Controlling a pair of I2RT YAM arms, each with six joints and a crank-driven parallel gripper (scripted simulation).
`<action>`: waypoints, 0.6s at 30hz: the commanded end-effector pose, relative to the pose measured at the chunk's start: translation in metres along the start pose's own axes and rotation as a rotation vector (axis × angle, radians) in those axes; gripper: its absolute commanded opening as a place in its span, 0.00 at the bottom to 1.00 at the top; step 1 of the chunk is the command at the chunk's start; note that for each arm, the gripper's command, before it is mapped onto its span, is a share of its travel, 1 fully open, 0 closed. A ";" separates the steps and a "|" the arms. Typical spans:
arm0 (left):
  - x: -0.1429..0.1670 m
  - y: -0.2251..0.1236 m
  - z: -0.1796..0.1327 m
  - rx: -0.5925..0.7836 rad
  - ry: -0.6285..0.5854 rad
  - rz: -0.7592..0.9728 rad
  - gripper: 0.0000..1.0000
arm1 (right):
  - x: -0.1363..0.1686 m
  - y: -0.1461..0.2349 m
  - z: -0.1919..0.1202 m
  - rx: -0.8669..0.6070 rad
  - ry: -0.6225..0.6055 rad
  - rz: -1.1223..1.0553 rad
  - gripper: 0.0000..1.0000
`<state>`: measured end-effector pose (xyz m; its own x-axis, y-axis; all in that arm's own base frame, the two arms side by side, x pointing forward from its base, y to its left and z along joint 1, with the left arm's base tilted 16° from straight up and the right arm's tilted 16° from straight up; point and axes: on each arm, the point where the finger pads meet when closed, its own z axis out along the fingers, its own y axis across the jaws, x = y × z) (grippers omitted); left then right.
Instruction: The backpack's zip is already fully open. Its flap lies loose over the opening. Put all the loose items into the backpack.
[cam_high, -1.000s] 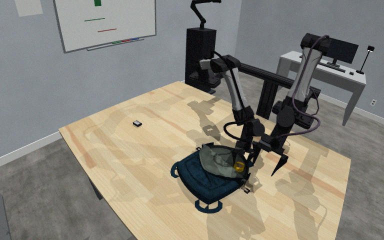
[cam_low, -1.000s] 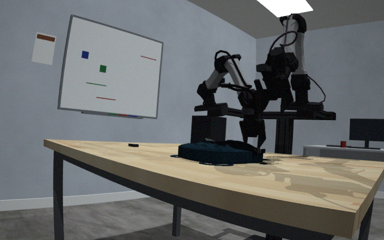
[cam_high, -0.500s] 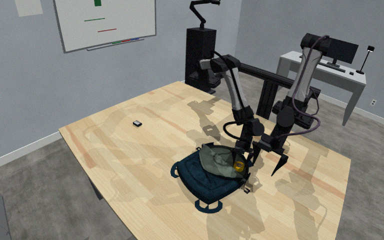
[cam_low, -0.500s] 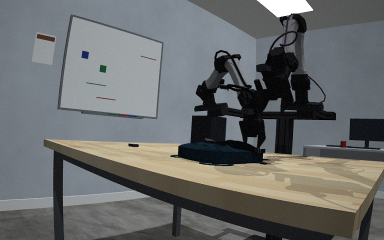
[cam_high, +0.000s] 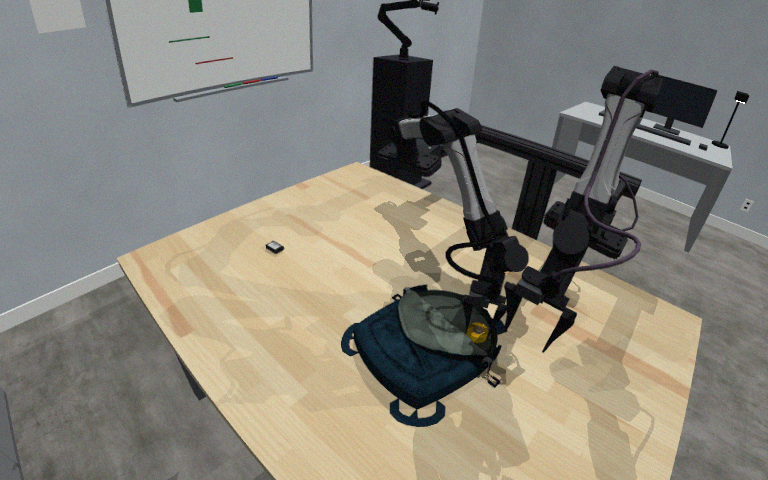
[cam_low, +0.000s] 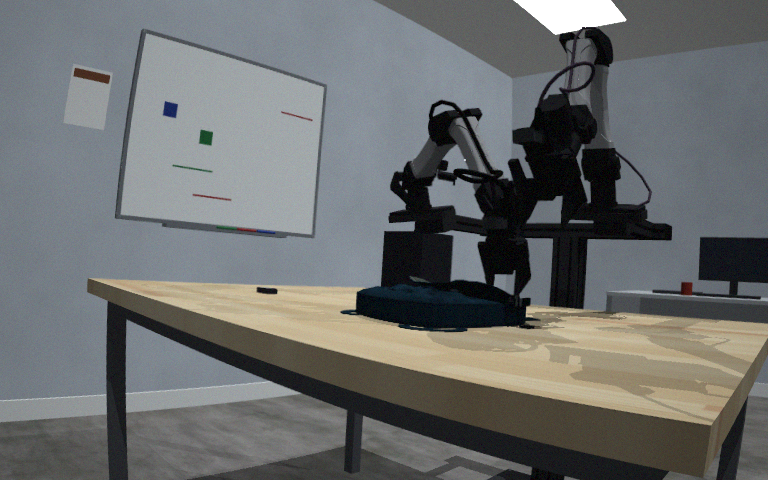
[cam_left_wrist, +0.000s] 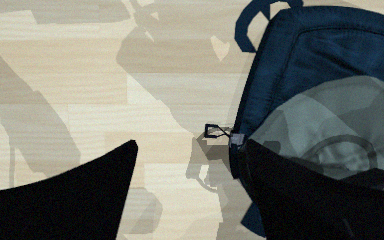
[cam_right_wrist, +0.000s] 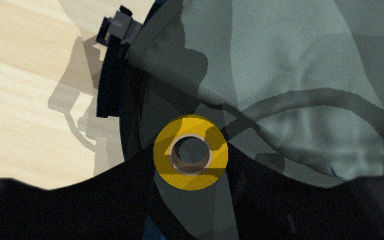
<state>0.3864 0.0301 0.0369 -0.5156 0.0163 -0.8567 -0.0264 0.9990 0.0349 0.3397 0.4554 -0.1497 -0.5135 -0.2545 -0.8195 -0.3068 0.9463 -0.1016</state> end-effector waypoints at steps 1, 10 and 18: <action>-0.008 -0.003 0.000 0.004 -0.021 0.004 0.90 | -0.001 -0.011 -0.003 0.019 0.022 -0.023 0.48; -0.007 -0.004 -0.001 0.004 -0.021 0.004 0.90 | 0.000 -0.012 -0.003 0.020 0.023 -0.024 0.48; -0.007 -0.004 -0.001 0.004 -0.021 0.004 0.90 | 0.000 -0.012 -0.003 0.020 0.023 -0.024 0.48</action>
<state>0.3865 0.0291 0.0369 -0.5156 0.0177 -0.8566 -0.0242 0.9991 0.0352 0.3395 0.4551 -0.1497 -0.5132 -0.2540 -0.8198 -0.3067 0.9464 -0.1012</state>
